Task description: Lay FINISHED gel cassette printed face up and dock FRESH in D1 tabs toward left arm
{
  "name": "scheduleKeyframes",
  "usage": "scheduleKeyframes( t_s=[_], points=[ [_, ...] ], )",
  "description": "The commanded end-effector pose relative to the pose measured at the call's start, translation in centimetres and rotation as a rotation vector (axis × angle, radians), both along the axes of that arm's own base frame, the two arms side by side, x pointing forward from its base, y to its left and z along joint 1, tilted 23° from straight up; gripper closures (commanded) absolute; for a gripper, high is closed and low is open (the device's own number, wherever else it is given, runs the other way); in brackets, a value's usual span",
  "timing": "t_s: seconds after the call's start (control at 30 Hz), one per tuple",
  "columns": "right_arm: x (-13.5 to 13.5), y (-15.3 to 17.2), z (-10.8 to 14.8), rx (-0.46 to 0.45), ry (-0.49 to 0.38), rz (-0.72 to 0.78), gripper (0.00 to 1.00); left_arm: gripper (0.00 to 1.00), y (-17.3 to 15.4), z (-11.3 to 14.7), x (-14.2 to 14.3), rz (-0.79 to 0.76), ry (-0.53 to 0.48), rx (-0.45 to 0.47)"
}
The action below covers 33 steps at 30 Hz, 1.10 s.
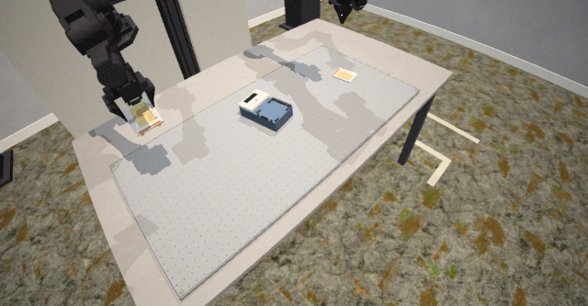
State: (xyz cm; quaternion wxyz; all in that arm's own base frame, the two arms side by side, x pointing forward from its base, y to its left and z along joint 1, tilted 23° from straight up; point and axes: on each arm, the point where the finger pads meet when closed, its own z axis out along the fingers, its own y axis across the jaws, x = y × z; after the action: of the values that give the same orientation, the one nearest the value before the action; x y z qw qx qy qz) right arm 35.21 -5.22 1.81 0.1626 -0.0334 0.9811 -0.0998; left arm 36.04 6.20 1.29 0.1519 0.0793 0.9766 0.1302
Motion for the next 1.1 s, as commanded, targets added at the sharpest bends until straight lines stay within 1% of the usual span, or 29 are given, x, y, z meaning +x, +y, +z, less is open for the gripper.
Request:
scheduleKeyframes(
  t_s=[0.0,0.1,0.2,0.3,0.37,0.47,0.57,0.73,0.83,0.97,1.07],
  points=[
    [-0.4,-0.1,0.1,0.000,0.012,0.006,1.00,1.00,-1.5,0.4,2.8,-0.043,-0.031,0.013],
    [-0.4,-0.1,0.1,0.000,0.012,0.006,1.00,1.00,-2.7,-0.2,3.5,-0.123,-0.017,0.063],
    [-0.4,-0.1,0.1,0.000,0.012,0.006,1.00,1.00,-4.0,-0.8,4.1,-0.123,-0.017,0.063],
    [-0.4,-0.1,0.1,0.000,0.012,0.006,1.00,1.00,-5.2,-1.4,4.7,-0.204,-0.007,0.114],
    [-0.4,-0.1,0.1,0.000,0.012,0.006,1.00,1.00,-5.2,-1.4,4.7,-0.204,-0.007,0.114],
    [-0.4,-0.1,0.1,0.000,0.012,0.006,1.00,1.00,-6.4,-2.1,5.2,-0.204,-0.007,0.114],
    [-0.4,-0.1,0.1,0.000,0.012,0.006,1.00,1.00,-7.7,-2.7,5.7,-0.285,0.000,0.166],
    [-0.4,-0.1,0.1,0.000,0.012,0.006,1.00,1.00,-9.9,-3.8,6.4,-0.285,0.000,0.166],
    [-0.4,-0.1,0.1,0.000,0.012,0.006,1.00,1.00,-11.2,-4.5,6.7,-0.366,0.003,0.220],
    [-0.4,-0.1,0.1,0.000,0.012,0.006,1.00,1.00,-12.0,-4.9,6.8,-0.366,0.003,0.220],
    [-0.4,-0.1,0.1,0.000,0.012,0.006,1.00,1.00,-13.4,-5.6,7.0,-0.447,0.002,0.274]
  ],
)
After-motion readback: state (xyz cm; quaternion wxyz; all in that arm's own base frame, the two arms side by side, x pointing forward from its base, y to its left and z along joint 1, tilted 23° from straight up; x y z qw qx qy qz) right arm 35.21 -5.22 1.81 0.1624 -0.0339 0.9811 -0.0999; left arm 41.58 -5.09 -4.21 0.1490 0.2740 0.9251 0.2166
